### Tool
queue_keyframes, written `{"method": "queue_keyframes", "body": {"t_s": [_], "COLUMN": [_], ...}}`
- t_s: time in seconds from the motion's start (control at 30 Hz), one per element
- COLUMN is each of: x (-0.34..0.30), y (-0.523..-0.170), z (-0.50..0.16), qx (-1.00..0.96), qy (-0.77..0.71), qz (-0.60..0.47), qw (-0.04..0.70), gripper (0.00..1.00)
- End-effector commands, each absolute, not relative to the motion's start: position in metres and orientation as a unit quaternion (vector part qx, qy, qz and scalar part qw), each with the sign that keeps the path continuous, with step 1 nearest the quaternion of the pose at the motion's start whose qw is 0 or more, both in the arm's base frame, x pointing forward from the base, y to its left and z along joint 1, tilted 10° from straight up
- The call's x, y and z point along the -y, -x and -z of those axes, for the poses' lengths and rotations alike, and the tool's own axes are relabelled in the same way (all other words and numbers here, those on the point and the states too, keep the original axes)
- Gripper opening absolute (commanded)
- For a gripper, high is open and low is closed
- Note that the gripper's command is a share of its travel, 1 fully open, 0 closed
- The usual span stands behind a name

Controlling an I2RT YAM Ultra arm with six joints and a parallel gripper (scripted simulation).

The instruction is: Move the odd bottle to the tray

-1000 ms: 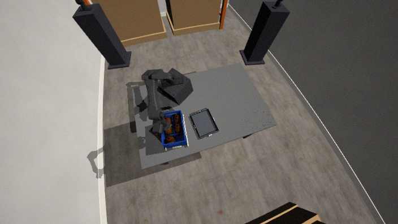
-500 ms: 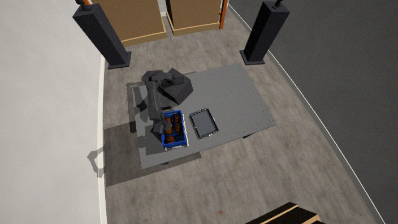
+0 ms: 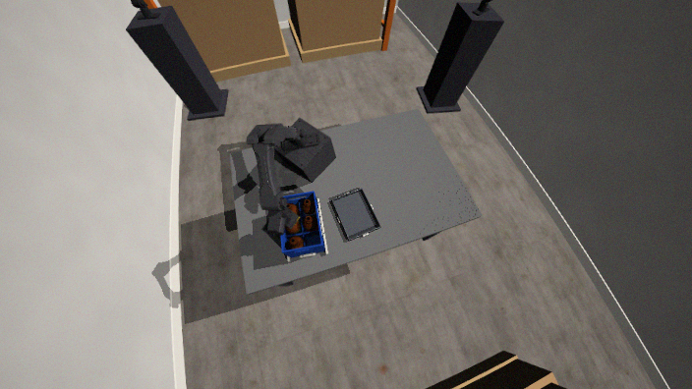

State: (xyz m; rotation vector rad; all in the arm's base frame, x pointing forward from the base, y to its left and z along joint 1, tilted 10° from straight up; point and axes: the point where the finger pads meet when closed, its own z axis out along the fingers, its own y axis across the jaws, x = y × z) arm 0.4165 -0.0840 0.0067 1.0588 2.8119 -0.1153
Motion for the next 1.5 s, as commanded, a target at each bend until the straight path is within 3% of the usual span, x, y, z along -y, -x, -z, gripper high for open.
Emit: {"method": "queue_keyframes", "body": {"t_s": [0.0, 1.47], "x": [0.086, 0.09], "y": [-0.418, -0.426], "z": [-0.004, 0.001], "qx": [-0.933, -0.931], "qy": [-0.35, -0.352], "qz": [0.037, 0.038], "qw": [0.075, 0.088], "gripper": [0.61, 0.61]}}
